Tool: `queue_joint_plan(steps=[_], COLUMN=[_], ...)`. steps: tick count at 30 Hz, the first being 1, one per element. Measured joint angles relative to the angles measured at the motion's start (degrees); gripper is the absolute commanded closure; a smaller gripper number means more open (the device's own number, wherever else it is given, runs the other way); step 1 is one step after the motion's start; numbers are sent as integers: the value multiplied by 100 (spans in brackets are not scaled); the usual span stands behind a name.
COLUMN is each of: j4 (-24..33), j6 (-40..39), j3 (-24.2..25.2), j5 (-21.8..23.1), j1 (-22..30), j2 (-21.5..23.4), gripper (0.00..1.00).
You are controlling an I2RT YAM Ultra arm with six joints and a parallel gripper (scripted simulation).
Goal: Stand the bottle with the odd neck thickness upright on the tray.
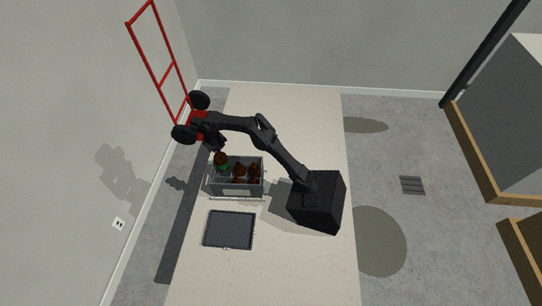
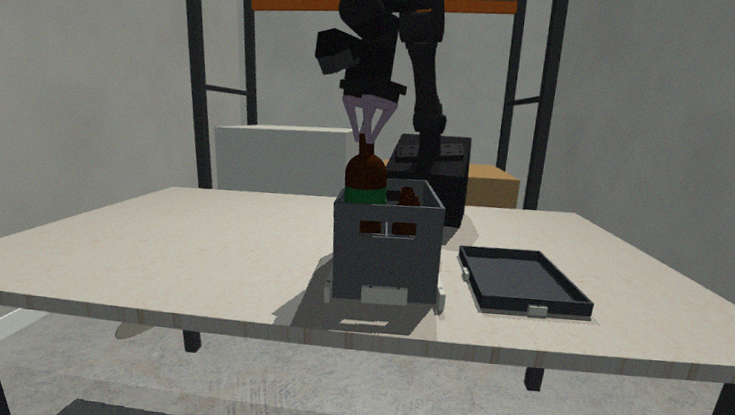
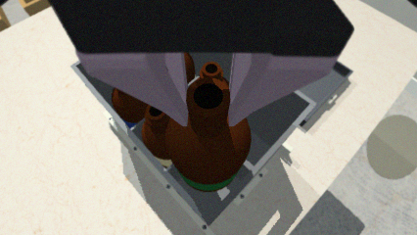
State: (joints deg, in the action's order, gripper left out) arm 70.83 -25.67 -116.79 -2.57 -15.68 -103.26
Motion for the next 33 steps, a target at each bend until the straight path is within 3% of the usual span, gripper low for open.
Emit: queue_joint_plan(steps=[33], j4=[715], j6=[20], j3=[-850], j5=[17], j1=[-35], j2=[-48], gripper=[100])
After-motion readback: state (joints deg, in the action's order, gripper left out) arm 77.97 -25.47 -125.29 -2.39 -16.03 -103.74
